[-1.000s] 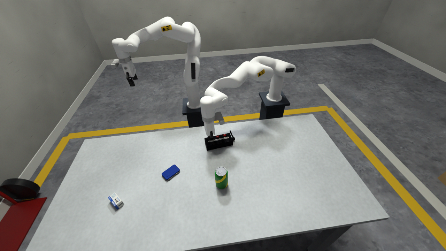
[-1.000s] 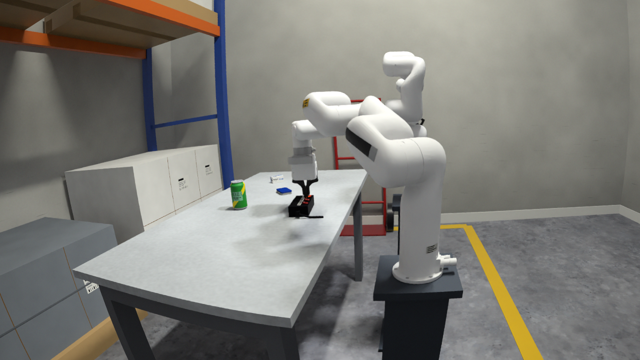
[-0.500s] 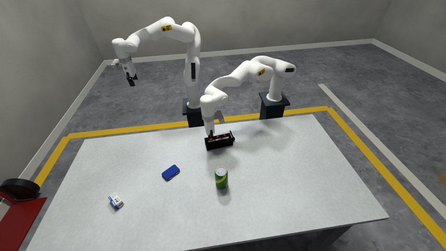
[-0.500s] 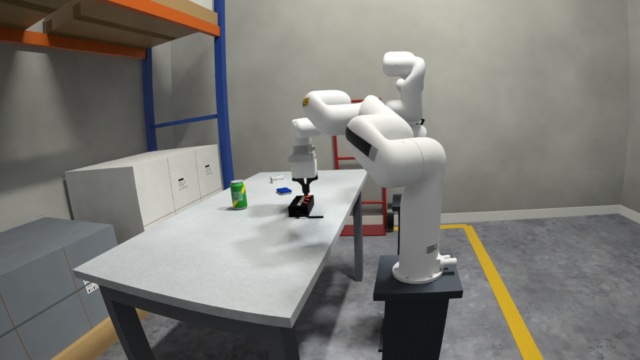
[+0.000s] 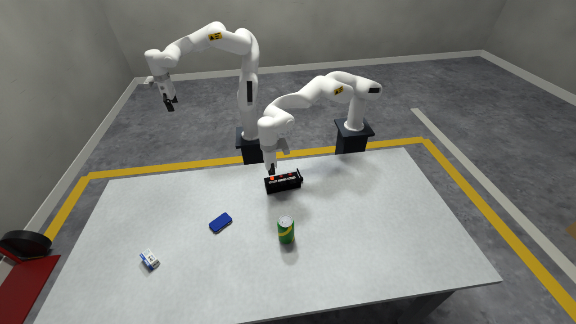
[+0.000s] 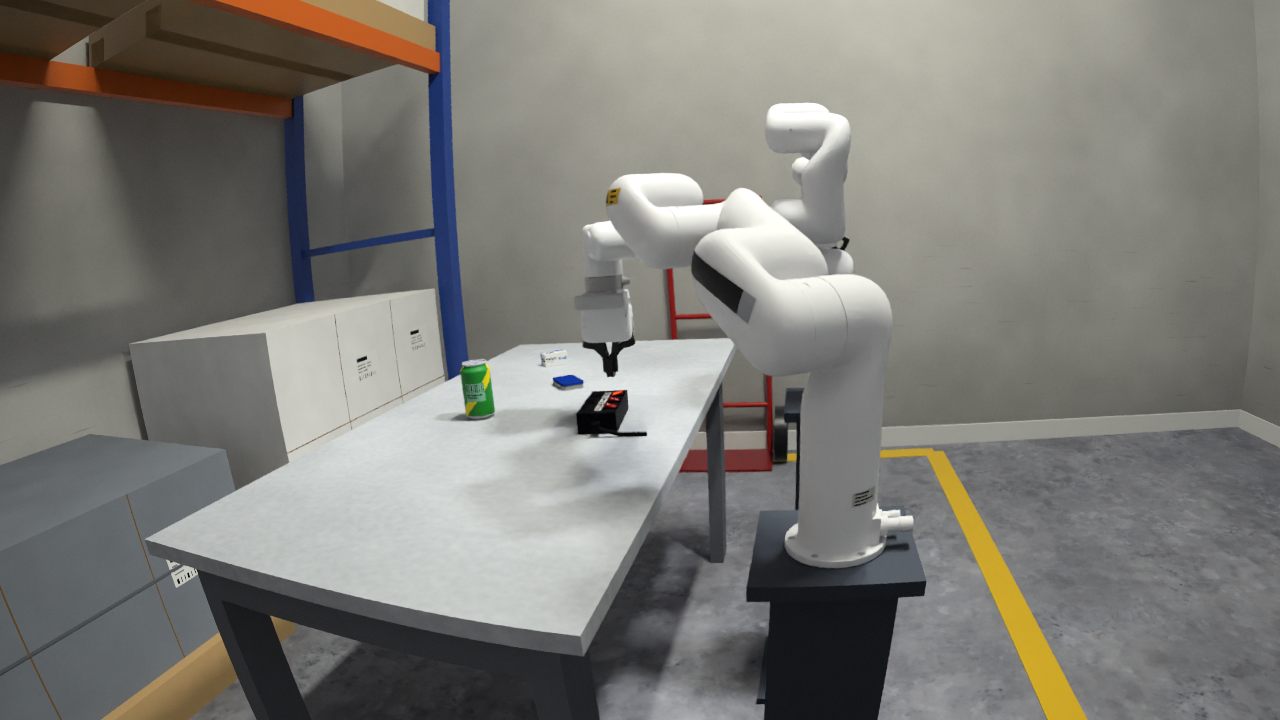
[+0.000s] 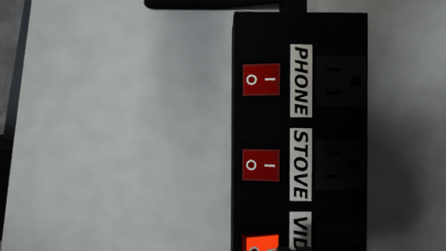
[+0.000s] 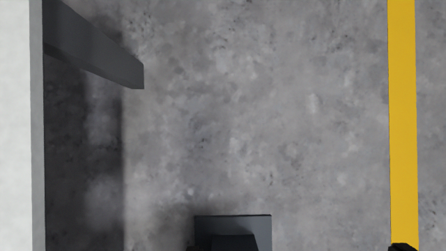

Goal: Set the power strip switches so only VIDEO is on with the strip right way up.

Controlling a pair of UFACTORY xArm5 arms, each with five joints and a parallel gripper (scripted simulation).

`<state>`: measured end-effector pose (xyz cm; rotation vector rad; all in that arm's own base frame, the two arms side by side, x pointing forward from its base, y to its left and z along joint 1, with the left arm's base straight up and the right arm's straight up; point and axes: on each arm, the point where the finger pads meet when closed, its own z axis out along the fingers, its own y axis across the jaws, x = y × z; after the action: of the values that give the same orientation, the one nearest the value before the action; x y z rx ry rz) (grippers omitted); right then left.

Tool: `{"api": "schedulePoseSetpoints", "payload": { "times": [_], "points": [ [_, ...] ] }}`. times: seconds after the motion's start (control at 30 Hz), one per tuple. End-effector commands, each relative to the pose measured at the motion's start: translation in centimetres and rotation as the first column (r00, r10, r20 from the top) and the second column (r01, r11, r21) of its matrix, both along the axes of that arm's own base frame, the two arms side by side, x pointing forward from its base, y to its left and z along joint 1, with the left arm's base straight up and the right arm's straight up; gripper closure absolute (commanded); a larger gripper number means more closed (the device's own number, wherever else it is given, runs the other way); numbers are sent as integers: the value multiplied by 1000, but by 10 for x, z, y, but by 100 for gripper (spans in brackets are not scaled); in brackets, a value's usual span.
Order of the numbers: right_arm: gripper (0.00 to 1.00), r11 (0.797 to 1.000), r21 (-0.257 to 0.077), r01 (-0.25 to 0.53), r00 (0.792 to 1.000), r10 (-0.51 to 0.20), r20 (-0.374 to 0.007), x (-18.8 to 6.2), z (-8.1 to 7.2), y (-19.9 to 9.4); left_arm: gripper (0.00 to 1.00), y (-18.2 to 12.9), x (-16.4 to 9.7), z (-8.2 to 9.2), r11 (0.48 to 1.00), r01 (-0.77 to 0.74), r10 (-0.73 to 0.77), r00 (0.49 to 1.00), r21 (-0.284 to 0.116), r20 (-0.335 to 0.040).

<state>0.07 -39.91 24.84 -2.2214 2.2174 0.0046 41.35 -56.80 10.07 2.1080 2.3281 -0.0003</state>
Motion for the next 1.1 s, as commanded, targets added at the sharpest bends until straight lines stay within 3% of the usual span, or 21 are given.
{"api": "schedulePoseSetpoints", "payload": {
  "times": [0.0,0.5,0.53,1.07],
  "points": [
    [0,1000,-4,0,1000,0,0,0,2,-1,100,-1,1,4,1000,0,0,1000,-4,3],
    [0,1000,-4,0,1000,0,0,0,2,-1,100,-1,1,4,1000,0,0,1000,-4,3],
    [0,1000,-4,0,1000,0,0,0,2,-1,0,-1,1,4,1000,0,0,1000,-4,3],
    [0,1000,-4,0,1000,0,0,0,2,-1,0,-1,1,4,1000,0,0,1000,-4,3]
  ]
}}
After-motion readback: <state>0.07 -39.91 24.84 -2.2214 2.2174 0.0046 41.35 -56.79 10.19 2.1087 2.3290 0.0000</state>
